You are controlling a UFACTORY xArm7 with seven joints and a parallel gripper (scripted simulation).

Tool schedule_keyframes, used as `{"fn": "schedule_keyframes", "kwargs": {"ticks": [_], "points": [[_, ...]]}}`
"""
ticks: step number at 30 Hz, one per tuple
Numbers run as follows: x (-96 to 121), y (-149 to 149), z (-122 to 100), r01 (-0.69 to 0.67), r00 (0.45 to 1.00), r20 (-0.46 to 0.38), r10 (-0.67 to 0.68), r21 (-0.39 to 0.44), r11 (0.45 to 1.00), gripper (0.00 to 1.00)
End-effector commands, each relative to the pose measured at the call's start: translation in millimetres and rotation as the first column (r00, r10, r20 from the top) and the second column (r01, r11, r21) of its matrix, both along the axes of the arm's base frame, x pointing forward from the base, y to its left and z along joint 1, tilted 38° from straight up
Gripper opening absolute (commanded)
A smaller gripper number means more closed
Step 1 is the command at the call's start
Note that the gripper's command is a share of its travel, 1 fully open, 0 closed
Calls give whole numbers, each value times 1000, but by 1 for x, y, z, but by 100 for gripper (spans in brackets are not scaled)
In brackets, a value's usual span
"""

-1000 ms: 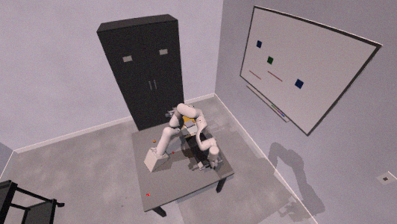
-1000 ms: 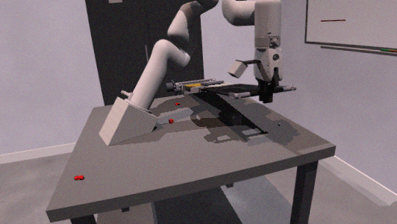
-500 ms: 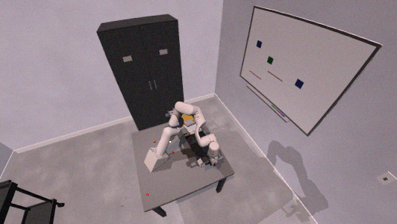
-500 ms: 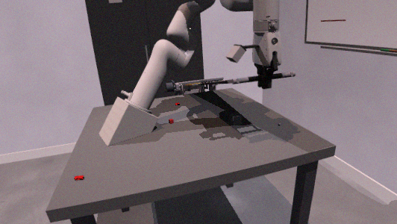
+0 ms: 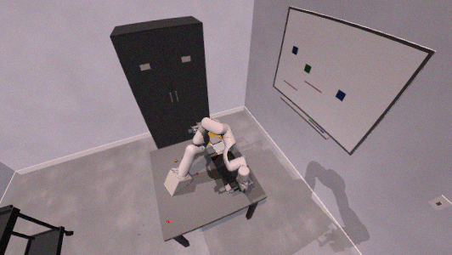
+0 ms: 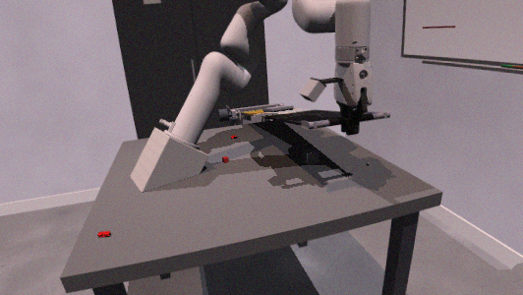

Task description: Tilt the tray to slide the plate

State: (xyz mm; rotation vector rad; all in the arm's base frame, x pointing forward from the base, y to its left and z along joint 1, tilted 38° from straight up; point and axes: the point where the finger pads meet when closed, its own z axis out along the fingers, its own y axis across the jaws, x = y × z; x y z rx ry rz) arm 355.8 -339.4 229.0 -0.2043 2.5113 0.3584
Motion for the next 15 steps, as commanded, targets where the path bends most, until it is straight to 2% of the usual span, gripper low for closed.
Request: {"fn": "schedule_keyframes", "kwargs": {"ticks": [1, 12, 15], "points": [[-1, -3, 3, 5, 1000, 3, -5, -6, 1000, 0], [-2, -3, 4, 5, 1000, 3, -5, -6, 1000, 0], [-24, -7, 35, 5, 1000, 3, -5, -6, 1000, 0]]}}
